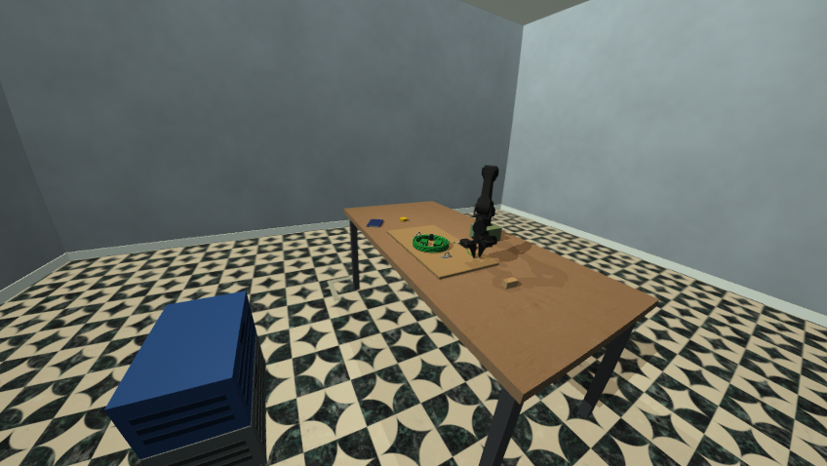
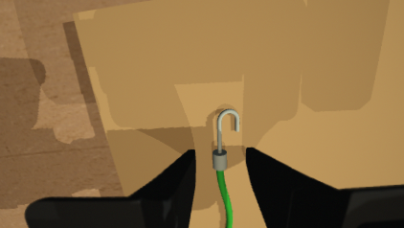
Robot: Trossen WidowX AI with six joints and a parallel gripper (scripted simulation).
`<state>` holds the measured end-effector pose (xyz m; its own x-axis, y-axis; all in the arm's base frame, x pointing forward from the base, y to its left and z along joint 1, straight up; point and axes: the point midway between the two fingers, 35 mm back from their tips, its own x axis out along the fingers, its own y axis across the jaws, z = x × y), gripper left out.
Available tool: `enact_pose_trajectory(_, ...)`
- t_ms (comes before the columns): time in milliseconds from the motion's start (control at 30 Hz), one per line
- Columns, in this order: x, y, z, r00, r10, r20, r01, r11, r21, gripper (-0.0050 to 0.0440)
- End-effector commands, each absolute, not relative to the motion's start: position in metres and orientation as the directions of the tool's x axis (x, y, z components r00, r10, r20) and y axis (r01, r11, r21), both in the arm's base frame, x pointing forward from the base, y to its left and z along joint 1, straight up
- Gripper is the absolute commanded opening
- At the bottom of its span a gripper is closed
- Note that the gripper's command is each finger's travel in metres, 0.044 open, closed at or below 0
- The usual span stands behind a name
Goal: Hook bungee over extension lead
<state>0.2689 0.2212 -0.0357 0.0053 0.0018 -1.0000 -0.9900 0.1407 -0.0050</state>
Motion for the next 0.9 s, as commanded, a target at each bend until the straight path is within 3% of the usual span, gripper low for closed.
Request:
enact_pose_trajectory(0,0.2694,0.2214,-0.0362,0.005,0.004,-1.000,-0.990,0.144,-0.005,0.0150)
enact_pose_trajectory(100,0.2694,0.2214,-0.0362,0.005,0.004,-1.000,-0.990,0.144,-0.005,0.0150)
enact_pose_trajectory(167,0.2722,0.2237,-0.0304,0.020,0.016,-1.000,-0.989,0.144,-0.017,0.0102)
enact_pose_trajectory(600,0.2722,0.2237,-0.0304,0.020,0.016,-1.000,-0.989,0.144,-0.017,0.0015)
enact_pose_trajectory(867,0.2714,0.2231,-0.0304,0.017,0.014,-1.000,-0.989,0.147,-0.015,0.0000)
